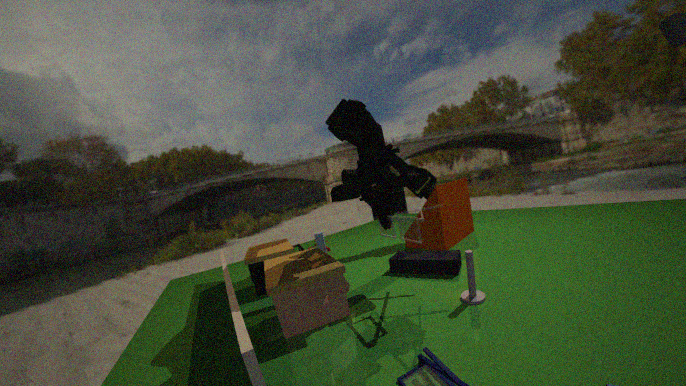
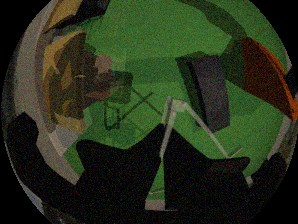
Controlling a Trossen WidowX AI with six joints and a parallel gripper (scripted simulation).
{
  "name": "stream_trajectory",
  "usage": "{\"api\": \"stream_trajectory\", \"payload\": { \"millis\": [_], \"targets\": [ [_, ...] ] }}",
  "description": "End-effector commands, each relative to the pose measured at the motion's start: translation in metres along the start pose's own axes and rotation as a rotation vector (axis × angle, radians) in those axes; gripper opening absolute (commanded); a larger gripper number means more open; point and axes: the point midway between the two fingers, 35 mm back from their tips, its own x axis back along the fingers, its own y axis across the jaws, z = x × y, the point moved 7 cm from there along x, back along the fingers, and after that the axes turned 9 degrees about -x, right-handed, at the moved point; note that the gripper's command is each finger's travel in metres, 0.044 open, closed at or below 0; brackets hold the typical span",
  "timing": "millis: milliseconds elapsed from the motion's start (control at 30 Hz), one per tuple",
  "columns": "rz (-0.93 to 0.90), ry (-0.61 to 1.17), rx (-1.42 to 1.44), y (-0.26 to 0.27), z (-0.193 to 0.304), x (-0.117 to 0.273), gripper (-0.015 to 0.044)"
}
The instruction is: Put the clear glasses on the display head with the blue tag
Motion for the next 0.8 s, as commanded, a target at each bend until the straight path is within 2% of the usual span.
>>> {"api": "stream_trajectory", "payload": {
  "millis": [0, 467, 767],
  "targets": [
    [0.005, 0.003, 0.041, -0.006, 0.021, -0.001, 0.0],
    [0.003, -0.006, 0.174, -0.037, 0.087, -0.01, 0.0],
    [0.003, -0.006, 0.18, -0.039, 0.091, -0.021, 0.0]
  ]
}}
